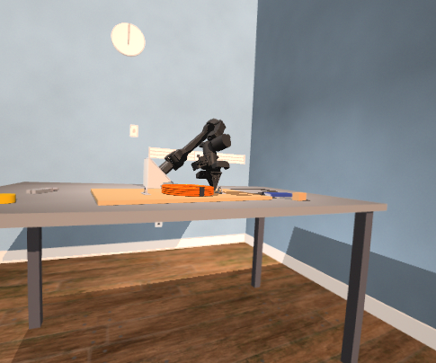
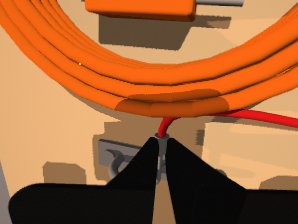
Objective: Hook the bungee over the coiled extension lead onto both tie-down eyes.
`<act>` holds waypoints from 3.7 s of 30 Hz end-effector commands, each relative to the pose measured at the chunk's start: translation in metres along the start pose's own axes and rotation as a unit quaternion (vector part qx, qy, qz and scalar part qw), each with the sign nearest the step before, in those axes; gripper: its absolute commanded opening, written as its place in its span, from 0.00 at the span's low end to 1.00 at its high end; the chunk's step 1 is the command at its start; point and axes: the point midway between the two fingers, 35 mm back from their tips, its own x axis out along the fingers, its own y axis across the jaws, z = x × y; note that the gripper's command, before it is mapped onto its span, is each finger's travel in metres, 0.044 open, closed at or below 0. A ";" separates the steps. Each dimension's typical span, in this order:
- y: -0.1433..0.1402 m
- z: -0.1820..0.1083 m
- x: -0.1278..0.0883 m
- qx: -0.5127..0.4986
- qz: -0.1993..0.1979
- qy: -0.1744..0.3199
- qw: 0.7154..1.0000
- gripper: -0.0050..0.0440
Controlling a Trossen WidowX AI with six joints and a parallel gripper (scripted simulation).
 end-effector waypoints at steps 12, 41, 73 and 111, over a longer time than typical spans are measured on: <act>-0.003 0.002 0.005 0.006 0.002 -0.003 1.000 0.00; 0.002 -0.003 -0.002 -0.003 0.008 0.001 1.000 0.85; 0.019 -0.003 -0.042 -0.010 0.006 0.000 1.000 1.00; -0.027 0.064 -0.076 -0.024 -0.068 -0.030 0.997 0.41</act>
